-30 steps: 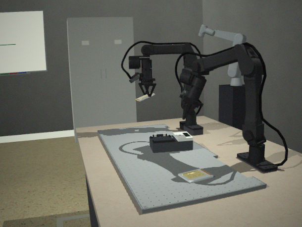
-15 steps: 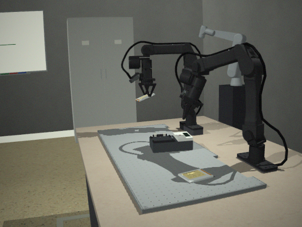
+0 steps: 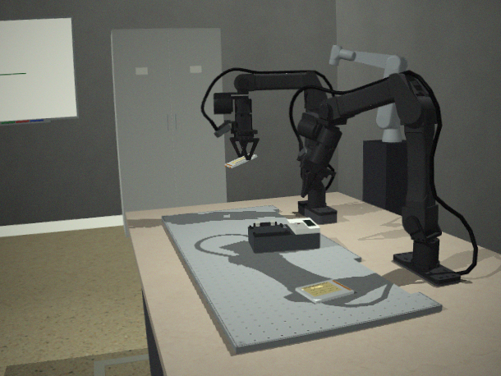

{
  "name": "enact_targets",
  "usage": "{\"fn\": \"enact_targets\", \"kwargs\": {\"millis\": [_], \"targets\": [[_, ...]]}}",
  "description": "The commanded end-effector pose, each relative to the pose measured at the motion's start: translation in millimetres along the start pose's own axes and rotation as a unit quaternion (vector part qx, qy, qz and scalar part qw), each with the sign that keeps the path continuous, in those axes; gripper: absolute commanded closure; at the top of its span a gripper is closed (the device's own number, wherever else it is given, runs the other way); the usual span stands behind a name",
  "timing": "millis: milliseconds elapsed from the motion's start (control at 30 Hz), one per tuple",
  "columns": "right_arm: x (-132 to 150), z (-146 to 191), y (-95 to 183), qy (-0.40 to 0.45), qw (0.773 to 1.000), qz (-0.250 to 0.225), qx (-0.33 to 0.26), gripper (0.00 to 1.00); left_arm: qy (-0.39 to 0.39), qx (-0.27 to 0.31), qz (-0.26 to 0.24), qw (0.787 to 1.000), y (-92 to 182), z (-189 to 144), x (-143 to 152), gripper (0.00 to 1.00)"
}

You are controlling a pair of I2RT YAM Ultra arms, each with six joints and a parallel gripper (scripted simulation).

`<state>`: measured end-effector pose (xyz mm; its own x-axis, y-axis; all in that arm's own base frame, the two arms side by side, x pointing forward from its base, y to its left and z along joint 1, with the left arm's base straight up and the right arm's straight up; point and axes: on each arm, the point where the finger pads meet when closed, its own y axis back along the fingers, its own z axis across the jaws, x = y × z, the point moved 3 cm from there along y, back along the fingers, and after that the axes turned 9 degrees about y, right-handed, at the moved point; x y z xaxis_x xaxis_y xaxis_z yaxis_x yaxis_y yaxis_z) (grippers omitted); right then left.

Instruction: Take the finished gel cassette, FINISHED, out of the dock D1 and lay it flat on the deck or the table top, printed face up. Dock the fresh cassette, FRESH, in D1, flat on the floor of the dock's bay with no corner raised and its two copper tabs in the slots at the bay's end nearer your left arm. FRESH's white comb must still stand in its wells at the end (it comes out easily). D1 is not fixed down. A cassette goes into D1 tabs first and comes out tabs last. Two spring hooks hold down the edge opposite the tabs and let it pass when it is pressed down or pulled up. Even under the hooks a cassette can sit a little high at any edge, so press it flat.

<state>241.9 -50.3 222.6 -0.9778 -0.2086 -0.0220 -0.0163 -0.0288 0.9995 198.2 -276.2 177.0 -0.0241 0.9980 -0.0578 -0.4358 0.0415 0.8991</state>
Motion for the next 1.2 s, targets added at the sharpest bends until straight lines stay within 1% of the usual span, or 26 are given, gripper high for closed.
{"fn": "enact_targets", "kwargs": {"millis": [0, 400, 1167], "targets": [[-1, 0, 16, -0.001, 1.000, 0.002, 0.004, 1.00, 0.013, -0.009, -0.029, 0.999, 8, 2, -11, 1.00], [-1, 0, 16, -0.001, 1.000, 0.002, 0.004, 1.00, 0.012, 0.001, -0.029, 1.000, 2, -1, -11, 1.00], [-1, 0, 16, -0.001, 1.000, 0.002, 0.004, 1.00, 0.012, 0.001, -0.029, 1.000, -22, -14, -9, 1.00]]}}
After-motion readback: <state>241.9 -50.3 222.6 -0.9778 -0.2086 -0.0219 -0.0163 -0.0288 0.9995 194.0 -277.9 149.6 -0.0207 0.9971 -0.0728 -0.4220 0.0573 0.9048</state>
